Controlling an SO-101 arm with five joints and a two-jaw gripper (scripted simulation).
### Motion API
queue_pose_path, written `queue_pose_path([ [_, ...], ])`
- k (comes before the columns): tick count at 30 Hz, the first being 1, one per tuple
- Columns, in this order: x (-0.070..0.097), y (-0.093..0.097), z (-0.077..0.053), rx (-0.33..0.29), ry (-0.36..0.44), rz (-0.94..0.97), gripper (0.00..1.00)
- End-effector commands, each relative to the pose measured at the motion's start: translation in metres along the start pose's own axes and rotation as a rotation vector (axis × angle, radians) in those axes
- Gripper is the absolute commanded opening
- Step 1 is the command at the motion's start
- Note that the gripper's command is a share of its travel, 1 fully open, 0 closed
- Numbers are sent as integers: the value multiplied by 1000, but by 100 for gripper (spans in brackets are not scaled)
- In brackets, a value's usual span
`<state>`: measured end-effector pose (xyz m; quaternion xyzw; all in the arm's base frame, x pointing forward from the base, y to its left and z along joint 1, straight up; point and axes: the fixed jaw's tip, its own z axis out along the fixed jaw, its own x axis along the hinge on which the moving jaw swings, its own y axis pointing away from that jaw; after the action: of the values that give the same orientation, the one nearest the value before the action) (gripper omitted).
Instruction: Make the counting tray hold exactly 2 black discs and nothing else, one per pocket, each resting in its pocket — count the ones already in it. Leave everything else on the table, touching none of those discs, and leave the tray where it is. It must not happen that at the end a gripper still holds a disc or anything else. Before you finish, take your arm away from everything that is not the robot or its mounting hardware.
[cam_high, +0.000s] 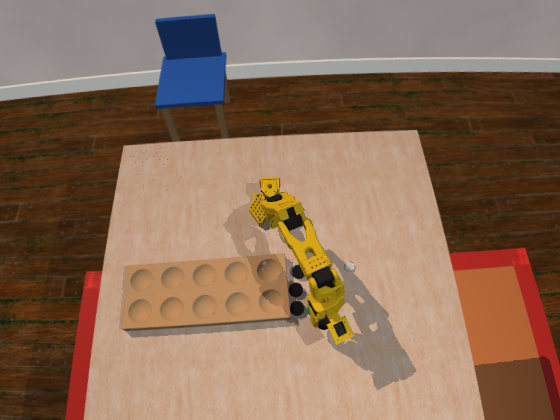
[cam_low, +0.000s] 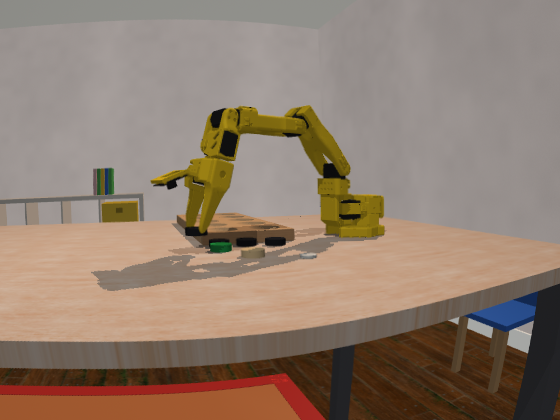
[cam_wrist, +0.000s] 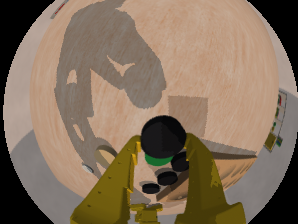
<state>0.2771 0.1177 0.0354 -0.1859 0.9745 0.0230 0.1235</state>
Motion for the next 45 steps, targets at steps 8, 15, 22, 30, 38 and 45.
queue_pose_path([
  [8, -20, -2, -34, 2, -133, 4, 0],
  [15, -19, -3, -37, 2, -139, 5, 0],
  [22, -19, -3, -37, 2, -139, 5, 0],
  [30, -18, -3, -36, 2, -142, 5, 0],
  [38, -18, -3, -36, 2, -142, 5, 0],
  [45, -18, -3, -37, 3, -142, 6, 0],
])
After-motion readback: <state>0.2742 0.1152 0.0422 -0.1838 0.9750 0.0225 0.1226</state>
